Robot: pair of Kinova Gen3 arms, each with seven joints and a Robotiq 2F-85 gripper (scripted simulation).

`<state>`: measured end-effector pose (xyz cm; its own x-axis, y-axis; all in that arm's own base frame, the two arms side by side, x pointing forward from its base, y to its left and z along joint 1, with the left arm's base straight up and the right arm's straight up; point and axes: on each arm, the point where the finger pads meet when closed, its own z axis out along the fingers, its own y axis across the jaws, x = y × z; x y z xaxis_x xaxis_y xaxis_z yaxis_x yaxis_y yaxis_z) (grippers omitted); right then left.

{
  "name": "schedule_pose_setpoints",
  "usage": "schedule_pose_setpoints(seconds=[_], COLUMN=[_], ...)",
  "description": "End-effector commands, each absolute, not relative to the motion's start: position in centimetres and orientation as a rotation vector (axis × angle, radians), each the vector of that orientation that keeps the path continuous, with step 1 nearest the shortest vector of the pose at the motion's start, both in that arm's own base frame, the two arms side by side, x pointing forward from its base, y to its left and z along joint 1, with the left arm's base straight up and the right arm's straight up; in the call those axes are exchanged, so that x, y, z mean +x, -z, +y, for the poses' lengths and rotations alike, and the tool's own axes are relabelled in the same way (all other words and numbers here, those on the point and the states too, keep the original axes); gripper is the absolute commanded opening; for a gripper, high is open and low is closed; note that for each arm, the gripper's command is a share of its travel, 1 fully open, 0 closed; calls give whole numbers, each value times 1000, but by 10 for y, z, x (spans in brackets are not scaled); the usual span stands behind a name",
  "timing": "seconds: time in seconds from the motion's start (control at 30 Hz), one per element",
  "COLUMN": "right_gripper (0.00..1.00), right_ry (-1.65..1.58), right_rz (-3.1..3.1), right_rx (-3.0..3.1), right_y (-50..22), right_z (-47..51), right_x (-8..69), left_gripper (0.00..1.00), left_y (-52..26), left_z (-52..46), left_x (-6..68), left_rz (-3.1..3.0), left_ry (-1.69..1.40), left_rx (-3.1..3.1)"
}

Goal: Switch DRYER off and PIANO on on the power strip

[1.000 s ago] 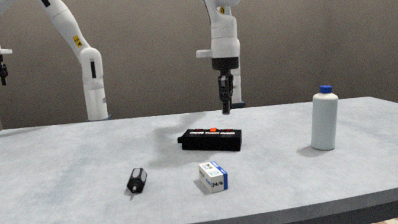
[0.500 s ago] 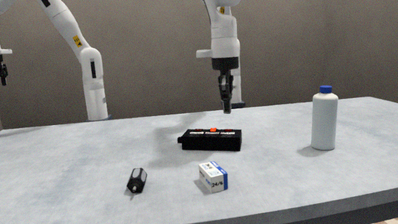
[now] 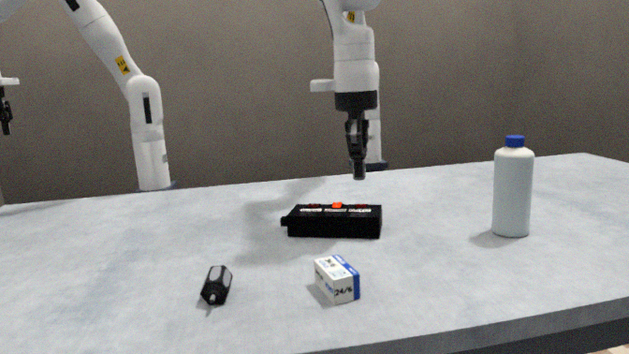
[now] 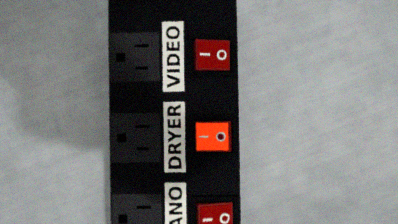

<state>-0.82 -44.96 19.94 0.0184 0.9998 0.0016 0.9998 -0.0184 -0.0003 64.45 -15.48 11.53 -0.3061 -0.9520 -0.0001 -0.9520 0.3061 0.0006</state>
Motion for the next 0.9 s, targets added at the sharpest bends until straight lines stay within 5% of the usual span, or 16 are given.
schedule_pose_setpoints(seconds=[0.0,0.87], right_gripper=[1000,1000], right_ry=[0,0], right_rz=[-2201,-2201], right_rx=[-2242,-2242], right_y=[-200,-200], right_z=[-450,-450], right_x=[-8,-8], left_gripper=[99,99], left_y=[-116,-91], left_z=[-155,-155], left_x=[645,645], left_rz=[-2540,-2540], left_ry=[-3,-3], left_rx=[1851,1851])
